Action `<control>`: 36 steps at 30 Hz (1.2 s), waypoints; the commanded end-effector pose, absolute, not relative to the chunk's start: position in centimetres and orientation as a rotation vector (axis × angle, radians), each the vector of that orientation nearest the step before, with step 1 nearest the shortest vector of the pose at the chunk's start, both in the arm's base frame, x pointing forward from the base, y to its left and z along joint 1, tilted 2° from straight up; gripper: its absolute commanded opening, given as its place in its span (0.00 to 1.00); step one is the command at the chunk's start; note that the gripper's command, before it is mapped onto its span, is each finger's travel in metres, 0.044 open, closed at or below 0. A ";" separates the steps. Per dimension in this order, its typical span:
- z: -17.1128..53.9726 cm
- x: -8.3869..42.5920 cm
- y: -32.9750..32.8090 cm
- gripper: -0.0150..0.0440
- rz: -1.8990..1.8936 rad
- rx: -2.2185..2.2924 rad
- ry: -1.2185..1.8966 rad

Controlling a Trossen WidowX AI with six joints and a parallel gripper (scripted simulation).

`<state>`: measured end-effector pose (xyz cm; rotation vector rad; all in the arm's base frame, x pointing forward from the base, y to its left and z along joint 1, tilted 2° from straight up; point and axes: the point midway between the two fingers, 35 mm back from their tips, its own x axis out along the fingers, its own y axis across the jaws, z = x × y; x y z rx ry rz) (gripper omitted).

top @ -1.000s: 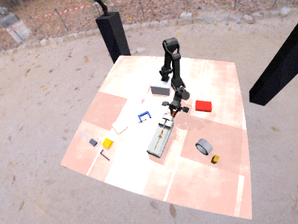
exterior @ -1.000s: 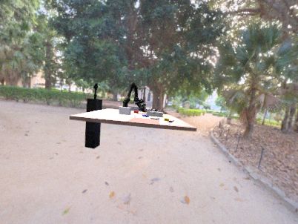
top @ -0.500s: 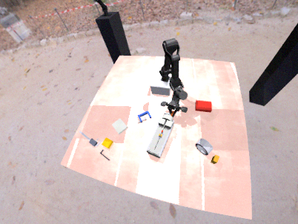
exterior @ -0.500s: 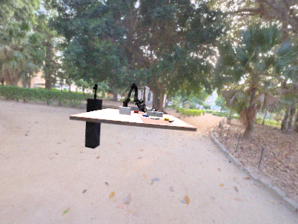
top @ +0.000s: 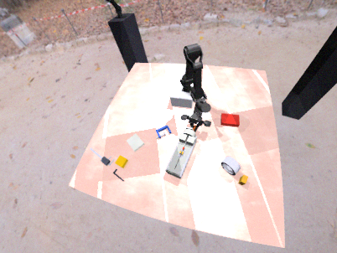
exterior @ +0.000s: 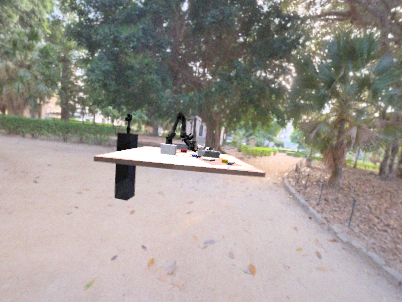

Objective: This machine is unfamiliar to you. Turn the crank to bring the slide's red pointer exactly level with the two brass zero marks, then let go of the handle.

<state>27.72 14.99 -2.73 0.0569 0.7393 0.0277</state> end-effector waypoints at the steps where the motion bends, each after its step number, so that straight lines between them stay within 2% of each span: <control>1: -3.0 27.7 14.1 0.25 0.004 0.051 0.747; 36: -2.6 27.7 12.9 0.25 0.003 0.050 0.747</control>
